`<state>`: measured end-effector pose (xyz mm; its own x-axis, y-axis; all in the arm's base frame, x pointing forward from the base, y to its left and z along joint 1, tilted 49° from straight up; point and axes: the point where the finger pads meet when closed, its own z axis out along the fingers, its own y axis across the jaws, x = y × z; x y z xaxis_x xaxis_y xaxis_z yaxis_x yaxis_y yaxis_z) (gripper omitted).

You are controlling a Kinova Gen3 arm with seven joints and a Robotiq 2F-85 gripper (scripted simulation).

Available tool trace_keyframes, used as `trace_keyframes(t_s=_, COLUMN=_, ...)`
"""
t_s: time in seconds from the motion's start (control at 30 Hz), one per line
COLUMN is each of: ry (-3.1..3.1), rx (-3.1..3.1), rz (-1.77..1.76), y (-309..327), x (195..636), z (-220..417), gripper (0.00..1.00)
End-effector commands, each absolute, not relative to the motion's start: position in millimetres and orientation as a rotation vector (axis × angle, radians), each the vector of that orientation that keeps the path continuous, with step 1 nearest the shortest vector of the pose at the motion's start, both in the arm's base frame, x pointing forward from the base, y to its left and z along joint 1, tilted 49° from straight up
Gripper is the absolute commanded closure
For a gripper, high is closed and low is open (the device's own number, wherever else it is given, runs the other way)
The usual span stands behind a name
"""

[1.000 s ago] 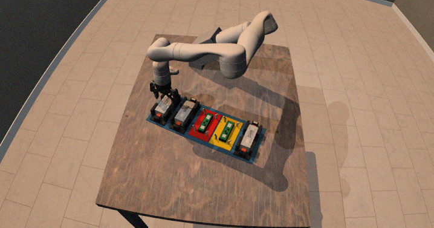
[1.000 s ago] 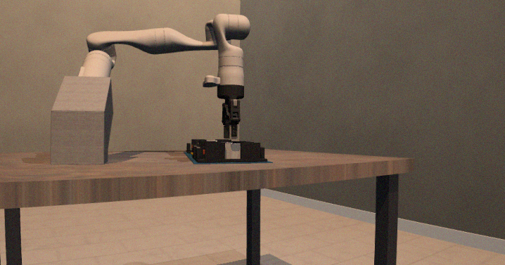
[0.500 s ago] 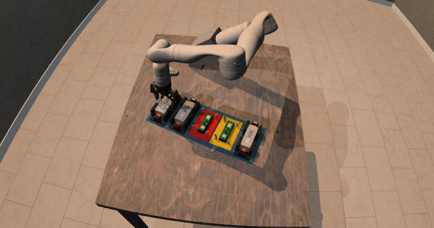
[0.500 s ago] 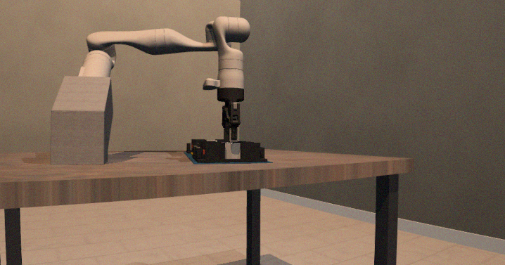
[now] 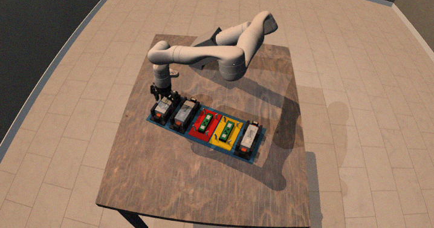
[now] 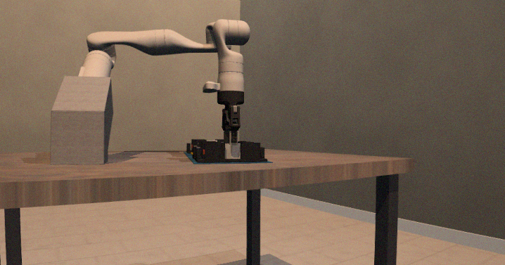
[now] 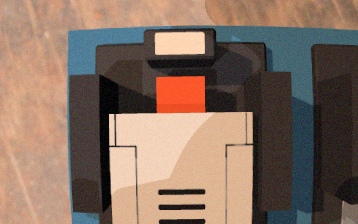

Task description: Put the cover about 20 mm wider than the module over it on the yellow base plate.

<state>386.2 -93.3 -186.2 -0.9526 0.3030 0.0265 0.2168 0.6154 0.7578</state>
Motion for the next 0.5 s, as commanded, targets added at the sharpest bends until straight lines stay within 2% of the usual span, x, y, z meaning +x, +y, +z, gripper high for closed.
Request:
trace_keyframes(t_s=0.0, ry=2.728, rx=0.441, rz=1.257, y=-92.7, x=386.9, z=-187.3, gripper=0.00)
trace_keyframes(t_s=0.47, ry=2.728, rx=0.441, rz=1.257, y=-87.6, x=388.4, z=-191.8, gripper=0.00)
